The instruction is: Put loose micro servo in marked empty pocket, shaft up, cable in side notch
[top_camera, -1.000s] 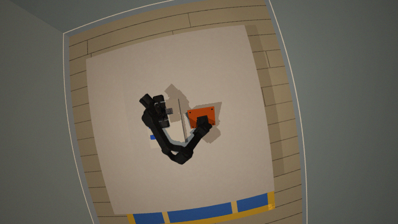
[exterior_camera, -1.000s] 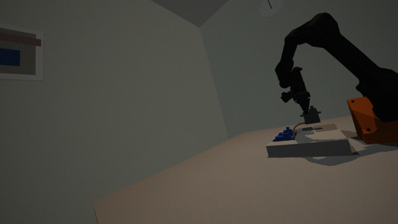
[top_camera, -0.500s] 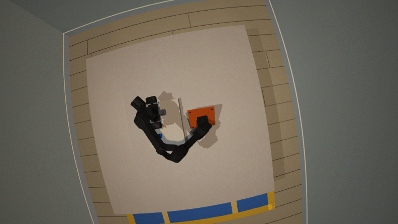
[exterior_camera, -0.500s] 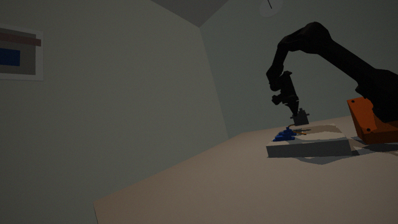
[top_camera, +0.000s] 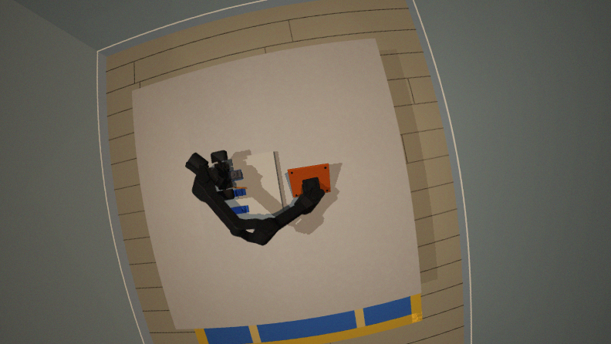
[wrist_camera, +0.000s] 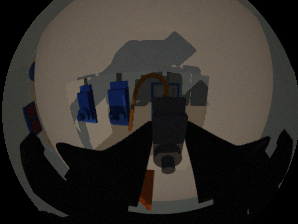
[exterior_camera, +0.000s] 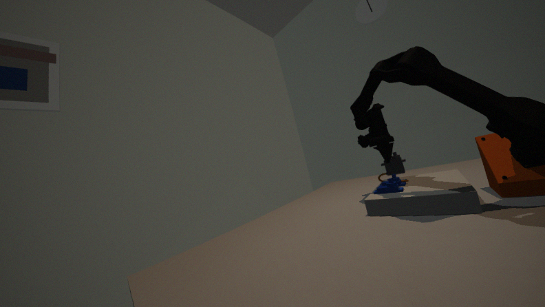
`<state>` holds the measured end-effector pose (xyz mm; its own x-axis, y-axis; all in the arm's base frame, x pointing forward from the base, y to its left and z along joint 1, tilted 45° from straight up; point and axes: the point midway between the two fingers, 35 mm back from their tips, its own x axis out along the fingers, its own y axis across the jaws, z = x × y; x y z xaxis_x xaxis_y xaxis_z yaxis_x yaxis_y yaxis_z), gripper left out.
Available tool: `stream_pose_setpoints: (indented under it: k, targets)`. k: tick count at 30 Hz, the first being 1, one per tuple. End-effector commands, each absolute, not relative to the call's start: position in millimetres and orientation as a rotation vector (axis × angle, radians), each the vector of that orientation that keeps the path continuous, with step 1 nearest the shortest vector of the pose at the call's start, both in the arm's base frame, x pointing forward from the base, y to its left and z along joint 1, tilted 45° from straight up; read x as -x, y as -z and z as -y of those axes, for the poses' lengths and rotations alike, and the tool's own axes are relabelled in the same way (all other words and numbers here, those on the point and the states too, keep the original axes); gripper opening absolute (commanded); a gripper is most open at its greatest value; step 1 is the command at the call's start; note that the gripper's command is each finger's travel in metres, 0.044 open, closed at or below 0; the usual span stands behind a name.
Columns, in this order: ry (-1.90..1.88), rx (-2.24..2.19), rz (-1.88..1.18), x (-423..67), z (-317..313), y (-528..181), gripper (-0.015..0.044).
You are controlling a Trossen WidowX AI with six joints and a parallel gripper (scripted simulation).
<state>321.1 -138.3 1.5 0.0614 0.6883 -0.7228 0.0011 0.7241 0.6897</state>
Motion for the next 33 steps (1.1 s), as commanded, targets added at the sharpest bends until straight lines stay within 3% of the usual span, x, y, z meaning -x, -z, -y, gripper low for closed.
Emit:
stream_pose_setpoints:
  k: [1, 33]
  targets:
    - [-0.552, -0.633, -1.433, -331, 141, -2, 0.0000]
    - [-0.551, -0.634, -1.433, -333, 127, 12, 0.0000]
